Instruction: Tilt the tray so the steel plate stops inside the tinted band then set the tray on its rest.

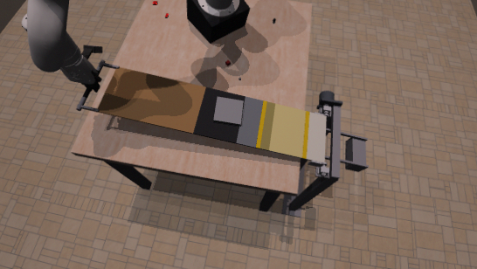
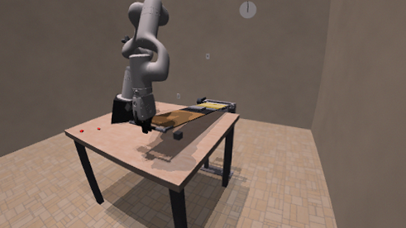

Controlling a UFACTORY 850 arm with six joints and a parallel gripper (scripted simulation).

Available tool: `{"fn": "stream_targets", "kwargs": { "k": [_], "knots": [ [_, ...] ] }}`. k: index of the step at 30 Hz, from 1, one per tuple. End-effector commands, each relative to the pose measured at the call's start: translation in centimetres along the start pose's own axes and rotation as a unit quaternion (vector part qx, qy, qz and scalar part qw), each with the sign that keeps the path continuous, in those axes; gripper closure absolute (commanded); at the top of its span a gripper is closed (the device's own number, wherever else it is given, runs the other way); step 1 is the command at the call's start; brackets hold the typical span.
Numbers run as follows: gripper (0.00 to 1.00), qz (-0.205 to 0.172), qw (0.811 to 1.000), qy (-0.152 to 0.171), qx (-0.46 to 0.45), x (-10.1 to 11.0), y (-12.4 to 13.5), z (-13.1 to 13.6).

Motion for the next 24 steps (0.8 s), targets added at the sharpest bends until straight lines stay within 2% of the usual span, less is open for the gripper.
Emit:
{"fn": "stream_targets", "kwargs": {
  "k": [1,2,5,7,24],
  "knots": [
    [1.00,-0.001,1.000,-0.001,0.000,6.2,0.1,1.1],
    [1.00,-0.001,1.000,-0.001,0.000,5.7,0.1,1.0],
    [1.00,-0.001,1.000,-0.001,0.000,1.0,0.1,0.1],
    [1.00,-0.001,1.000,-0.001,0.000,-0.8,0.1,-0.2],
    [1.00,-0.001,1.000,-0.001,0.000,-1.5,0.1,-0.3]
  ]
}}
Point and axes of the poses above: the point where the finger pads meet when closed, its own x axis back along the fingers, its own z axis across the jaws, y = z × x, the point moved 9 cm from there along x, back along the fingers
